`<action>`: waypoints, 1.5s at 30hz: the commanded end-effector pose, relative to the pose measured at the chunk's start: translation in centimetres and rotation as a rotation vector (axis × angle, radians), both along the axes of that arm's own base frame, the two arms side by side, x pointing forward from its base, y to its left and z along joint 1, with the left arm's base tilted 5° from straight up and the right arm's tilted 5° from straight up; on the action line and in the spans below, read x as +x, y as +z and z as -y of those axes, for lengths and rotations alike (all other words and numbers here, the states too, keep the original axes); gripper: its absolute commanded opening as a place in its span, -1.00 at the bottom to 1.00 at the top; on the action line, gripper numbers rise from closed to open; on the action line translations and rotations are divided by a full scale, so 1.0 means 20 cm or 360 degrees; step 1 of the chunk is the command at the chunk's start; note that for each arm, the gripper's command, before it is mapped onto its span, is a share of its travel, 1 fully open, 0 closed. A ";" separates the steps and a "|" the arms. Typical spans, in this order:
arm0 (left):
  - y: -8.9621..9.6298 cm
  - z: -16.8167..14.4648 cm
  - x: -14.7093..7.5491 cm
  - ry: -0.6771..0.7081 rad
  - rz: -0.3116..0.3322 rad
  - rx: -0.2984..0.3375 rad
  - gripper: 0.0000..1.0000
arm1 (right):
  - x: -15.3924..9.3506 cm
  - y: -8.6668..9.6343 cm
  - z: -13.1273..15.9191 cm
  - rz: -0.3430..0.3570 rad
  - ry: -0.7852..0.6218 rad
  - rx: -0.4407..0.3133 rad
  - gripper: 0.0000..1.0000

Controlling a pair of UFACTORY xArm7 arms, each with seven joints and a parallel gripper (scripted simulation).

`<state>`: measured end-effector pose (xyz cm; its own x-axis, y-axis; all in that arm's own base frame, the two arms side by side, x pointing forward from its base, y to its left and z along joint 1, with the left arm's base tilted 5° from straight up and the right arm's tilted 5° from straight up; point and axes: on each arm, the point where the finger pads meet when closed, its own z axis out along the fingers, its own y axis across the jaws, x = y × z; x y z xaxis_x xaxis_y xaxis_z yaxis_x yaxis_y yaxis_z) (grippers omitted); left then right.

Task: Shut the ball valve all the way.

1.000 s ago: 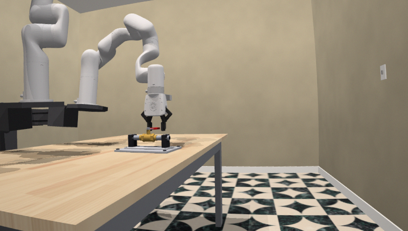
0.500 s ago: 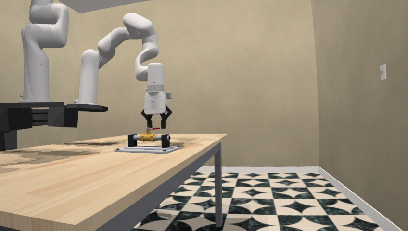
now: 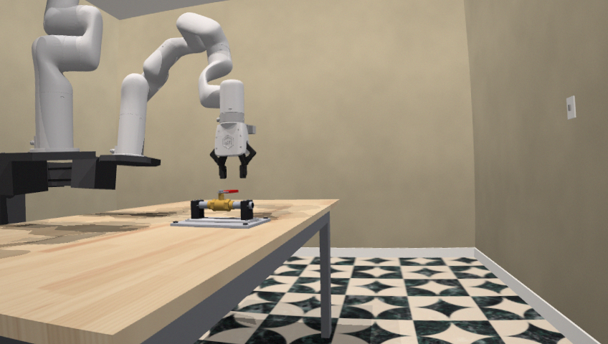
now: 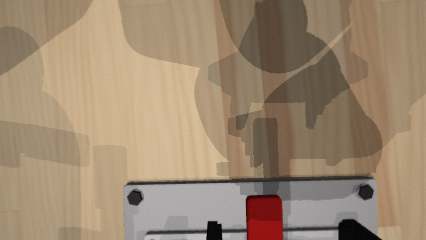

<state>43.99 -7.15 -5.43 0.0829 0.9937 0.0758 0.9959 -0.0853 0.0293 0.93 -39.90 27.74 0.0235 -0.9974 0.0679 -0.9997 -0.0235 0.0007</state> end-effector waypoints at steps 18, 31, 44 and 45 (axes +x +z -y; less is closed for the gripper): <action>0.17 0.01 0.00 -0.0001 0.0004 -0.0003 0.38 | 0.00 0.01 0.01 0.0001 0.0000 -0.0007 1.00; 0.17 0.01 0.00 -0.0001 0.0004 -0.0003 -1.00 | 0.00 0.01 0.01 0.0001 0.0000 -0.0007 1.00; 0.17 0.01 0.00 -0.0001 0.0004 -0.0003 -1.00 | 0.00 0.01 0.01 0.0001 0.0000 -0.0007 1.00; 0.17 0.01 0.00 -0.0001 0.0004 -0.0003 -1.00 | 0.00 0.01 0.01 0.0001 0.0000 -0.0007 1.00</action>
<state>43.85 -7.37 -2.18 0.0830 0.9937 0.0747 0.9960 -0.0853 0.0276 0.93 -39.90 27.74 0.0235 -0.9974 0.0679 -0.9997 -0.0235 0.0007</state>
